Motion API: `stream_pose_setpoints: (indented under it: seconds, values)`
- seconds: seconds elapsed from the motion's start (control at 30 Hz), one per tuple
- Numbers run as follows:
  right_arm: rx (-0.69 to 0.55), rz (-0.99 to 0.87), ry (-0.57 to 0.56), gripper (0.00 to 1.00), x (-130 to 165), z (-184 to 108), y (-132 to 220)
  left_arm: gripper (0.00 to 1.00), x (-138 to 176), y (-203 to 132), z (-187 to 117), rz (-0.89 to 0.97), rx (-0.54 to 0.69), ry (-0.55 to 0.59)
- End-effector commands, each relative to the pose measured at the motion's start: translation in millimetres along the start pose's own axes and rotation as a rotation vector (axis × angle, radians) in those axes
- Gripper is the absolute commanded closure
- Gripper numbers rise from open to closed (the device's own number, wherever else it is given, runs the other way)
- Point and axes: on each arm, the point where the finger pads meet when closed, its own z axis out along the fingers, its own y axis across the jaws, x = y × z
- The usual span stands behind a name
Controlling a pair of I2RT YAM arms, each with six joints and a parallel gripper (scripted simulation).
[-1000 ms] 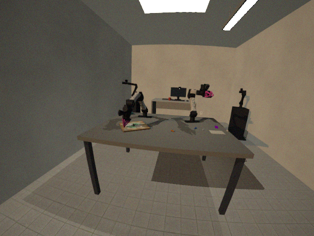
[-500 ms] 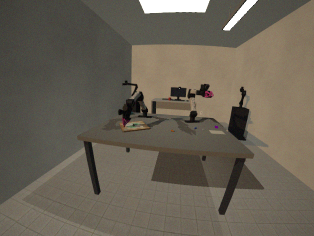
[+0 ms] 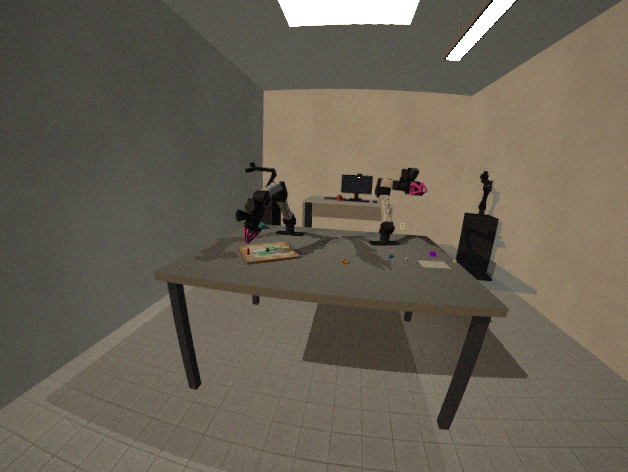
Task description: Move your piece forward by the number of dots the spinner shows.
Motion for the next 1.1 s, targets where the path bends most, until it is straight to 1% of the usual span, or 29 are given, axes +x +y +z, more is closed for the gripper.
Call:
stream_pose_setpoints:
  seconds: [0.0, 0.03, 0.07, 0.13, 0.17, 0.23, 0.27, 0.3, 0.33, 0.37, 0.4, 0.47, 0.5, 0.53, 0.7, 0.73, 0.8, 0.87, 0.9, 0.97, 1.03, 1.07]
  values:
    - [0.005, -0.001, 0.007, 0.78, -5.1, -33.0, -6.1, 0.70, -4.2, 0.0, -0.9, 0.000, 0.000, -0.011]
    - [0.031, -0.011, 0.042, 0.78, 2.8, -17.0, -7.2, 0.70, -4.2, 0.0, -0.9, 0.000, 0.000, -0.011]
    - [0.016, -0.005, 0.022, 0.78, -0.9, -9.4, -2.2, 0.70, -4.2, 0.0, -0.9, 0.000, 0.000, -0.011]
    - [-0.006, 0.004, -0.007, 0.78, -6.5, -28.9, -4.1, 0.70, -4.2, 0.0, -0.9, 0.000, 0.000, -0.011]
    - [0.014, -0.004, 0.020, 0.78, 2.9, -16.3, -7.4, 0.70, -4.2, 0.0, -0.9, 0.000, 0.000, -0.011]
    - [-0.006, 0.005, -0.008, 0.78, -3.2, -14.5, -2.4, 0.70, -4.2, 0.0, -0.9, 0.000, 0.000, -0.011]
    - [-0.001, 0.002, -0.001, 0.78, -0.9, -10.2, -3.0, 0.70, -4.2, 0.0, -0.9, 0.000, 0.000, -0.011]
    - [-0.006, 0.005, -0.008, 0.78, -2.8, -14.7, -3.1, 0.70, -4.2, 0.0, -0.9, 0.000, 0.000, -0.011]
    - [-0.002, 0.003, -0.002, 0.78, -1.4, -13.7, -3.9, 0.70, -4.2, 0.0, -0.9, 0.000, 0.000, -0.011]
    - [0.020, -0.006, 0.028, 0.78, 5.1, -10.5, -7.7, 0.70, -4.2, 0.0, -0.9, 0.000, 0.000, -0.011]
    - [0.020, -0.006, 0.028, 0.78, 3.3, -5.7, -5.0, 0.70, -4.2, 0.0, -0.9, 0.000, 0.000, -0.011]
    - [0.020, -0.006, 0.028, 0.78, 3.3, -5.7, -5.0, 0.70, -4.2, 0.0, -0.9, 0.000, 0.000, -0.011]
    - [-0.051, -0.005, -0.048, 0.78, -13.1, -34.5, 7.6, 0.70, -5.4, 0.0, -1.2, 0.000, 0.000, -0.015]
    - [-0.052, -0.027, -0.036, 0.78, -3.9, -31.3, 9.8, 0.70, -8.8, 0.0, -2.1, 0.000, 0.000, -0.024]
    - [-0.154, -0.071, -0.138, 0.78, -22.1, -62.6, 19.5, 0.70, -19.1, 0.0, -5.3, 0.000, 0.000, -0.046]
    - [-0.165, -0.078, -0.150, 0.78, -24.4, -65.3, 17.3, 0.70, -20.4, 0.0, -5.6, 0.000, 0.000, -0.049]
    - [-0.203, -0.108, -0.183, 0.78, -23.3, -79.2, 24.3, 0.70, -28.3, 0.0, -8.1, 0.000, 0.000, -0.069]
    - [-0.235, -0.125, -0.220, 0.78, -26.4, -94.0, 25.3, 0.70, -17.4, 0.0, -6.9, 0.000, 0.000, -0.044]
    - [-0.252, -0.133, -0.239, 0.78, -28.1, -101.2, 25.4, 0.70, -5.7, 0.0, 0.2, 0.000, 0.000, -0.008]
    - [-0.282, -0.148, -0.279, 0.78, -31.0, -116.0, 24.9, 0.70, -7.0, 0.0, 1.2, 0.000, 0.000, -0.009]
    - [-0.282, -0.148, -0.279, 0.78, -31.0, -116.0, 24.9, 0.70, -7.0, 0.0, 1.2, 0.000, 0.000, -0.009]
    - [-0.287, -0.146, -0.298, 0.78, -35.9, -120.4, 19.0, 0.70, -9.9, 0.0, -0.8, 0.000, 0.000, -0.026]
